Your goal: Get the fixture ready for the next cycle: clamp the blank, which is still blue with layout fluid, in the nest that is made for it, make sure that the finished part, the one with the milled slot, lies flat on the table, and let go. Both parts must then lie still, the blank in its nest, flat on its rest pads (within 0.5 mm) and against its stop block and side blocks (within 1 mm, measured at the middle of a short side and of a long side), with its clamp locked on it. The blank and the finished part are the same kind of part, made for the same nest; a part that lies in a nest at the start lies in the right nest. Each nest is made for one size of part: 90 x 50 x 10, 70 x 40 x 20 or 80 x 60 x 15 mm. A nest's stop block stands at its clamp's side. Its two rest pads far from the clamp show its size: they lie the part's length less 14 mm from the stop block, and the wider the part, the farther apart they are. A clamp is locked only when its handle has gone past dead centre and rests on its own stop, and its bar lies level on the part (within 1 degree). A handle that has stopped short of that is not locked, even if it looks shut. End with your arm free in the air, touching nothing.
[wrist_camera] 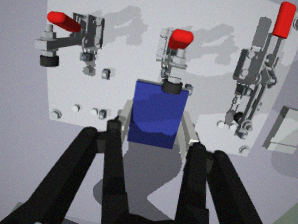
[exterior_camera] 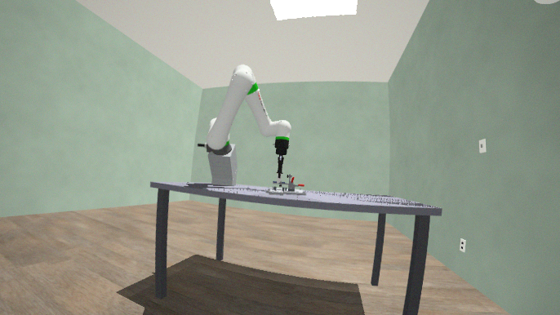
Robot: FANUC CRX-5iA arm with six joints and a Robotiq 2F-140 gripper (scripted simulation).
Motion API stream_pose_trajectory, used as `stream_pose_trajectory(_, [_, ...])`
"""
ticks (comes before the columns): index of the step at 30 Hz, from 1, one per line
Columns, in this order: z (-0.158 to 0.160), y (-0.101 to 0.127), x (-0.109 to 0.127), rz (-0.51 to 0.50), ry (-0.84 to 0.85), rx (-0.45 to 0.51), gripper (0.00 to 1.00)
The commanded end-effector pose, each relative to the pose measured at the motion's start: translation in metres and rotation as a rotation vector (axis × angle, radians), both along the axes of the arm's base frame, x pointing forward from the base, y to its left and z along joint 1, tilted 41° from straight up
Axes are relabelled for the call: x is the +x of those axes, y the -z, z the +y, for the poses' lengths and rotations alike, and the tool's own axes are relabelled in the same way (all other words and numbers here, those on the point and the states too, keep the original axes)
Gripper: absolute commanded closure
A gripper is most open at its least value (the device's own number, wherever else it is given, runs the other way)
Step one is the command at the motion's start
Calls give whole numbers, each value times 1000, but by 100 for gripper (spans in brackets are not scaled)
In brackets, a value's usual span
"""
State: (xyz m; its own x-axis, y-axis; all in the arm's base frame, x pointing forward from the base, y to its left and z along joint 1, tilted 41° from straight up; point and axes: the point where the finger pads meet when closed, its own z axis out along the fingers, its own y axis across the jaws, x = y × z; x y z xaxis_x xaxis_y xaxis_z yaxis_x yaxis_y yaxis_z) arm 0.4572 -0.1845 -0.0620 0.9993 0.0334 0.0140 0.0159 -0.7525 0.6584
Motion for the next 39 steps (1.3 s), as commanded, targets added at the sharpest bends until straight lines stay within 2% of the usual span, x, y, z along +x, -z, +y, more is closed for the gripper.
stream_pose_trajectory(1, [0, 0, 0, 0, 0, 0, 100])
stream_pose_trajectory(24, [0, 1, 0, 0, 0, 0, 100])
stream_pose_trajectory(39, [-9, 10, 1, 0, 0, 0, 100])
